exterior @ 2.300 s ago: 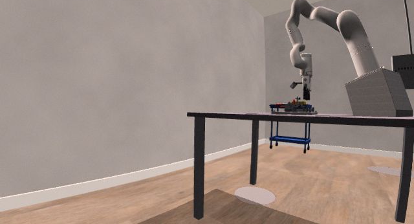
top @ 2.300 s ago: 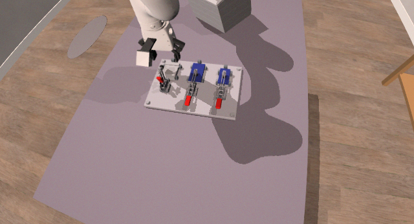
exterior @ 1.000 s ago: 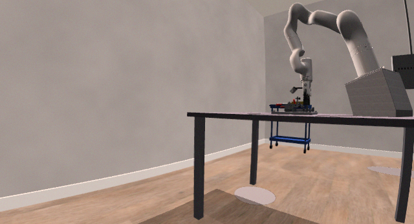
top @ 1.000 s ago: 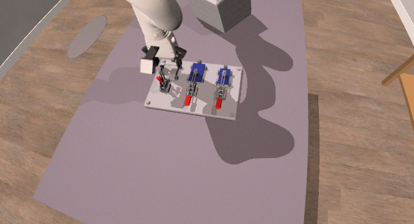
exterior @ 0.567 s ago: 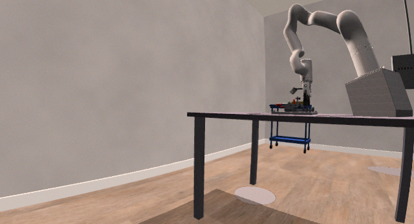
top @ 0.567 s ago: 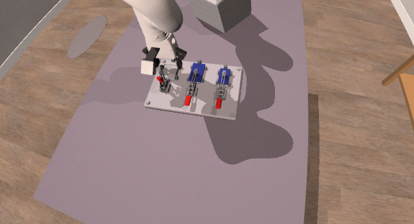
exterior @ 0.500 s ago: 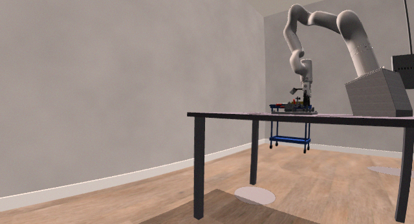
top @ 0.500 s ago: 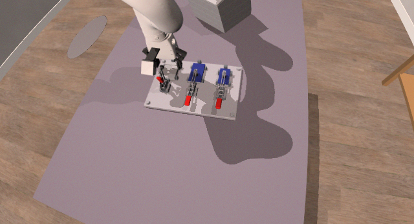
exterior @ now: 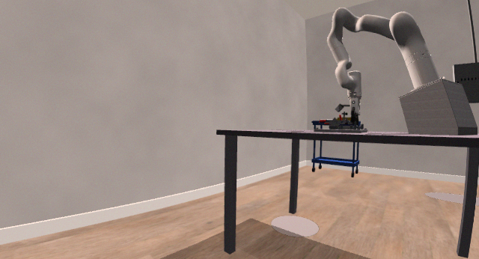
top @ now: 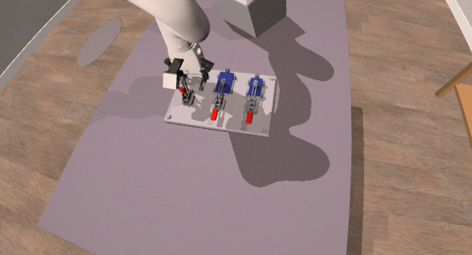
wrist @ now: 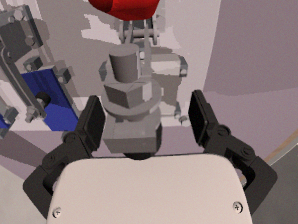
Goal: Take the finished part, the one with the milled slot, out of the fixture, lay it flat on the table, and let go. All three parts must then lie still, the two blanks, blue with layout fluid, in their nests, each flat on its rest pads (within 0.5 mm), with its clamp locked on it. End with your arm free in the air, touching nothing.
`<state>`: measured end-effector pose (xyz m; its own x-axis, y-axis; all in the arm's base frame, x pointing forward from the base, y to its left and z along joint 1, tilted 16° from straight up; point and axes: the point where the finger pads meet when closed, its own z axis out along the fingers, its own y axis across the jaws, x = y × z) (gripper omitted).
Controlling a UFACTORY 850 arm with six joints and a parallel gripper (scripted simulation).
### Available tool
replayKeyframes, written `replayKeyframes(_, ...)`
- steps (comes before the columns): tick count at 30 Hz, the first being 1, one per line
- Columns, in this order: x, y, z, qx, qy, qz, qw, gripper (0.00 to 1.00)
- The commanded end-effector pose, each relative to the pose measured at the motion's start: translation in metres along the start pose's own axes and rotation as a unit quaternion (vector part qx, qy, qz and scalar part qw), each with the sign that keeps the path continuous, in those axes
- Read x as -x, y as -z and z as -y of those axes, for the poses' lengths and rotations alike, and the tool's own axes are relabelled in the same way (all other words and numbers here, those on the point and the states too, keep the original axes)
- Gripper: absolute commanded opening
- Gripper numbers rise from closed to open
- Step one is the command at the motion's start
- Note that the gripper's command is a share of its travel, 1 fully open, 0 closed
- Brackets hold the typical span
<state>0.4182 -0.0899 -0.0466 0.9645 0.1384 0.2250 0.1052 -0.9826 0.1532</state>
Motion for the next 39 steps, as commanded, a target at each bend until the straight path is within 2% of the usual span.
replayKeyframes(1, -0.0005, -0.0045, -0.0001, 0.0, 0.0, 0.0, 1.0, 1.0)
replayKeyframes(24, -0.0005, -0.0076, -0.0001, 0.0, 0.0, 0.0, 1.0, 1.0)
replayKeyframes(25, -0.0005, -0.0076, -0.0001, 0.0, 0.0, 0.0, 1.0, 0.0)
replayKeyframes(39, -0.0005, -0.0076, -0.0001, 0.0, 0.0, 0.0, 1.0, 0.0)
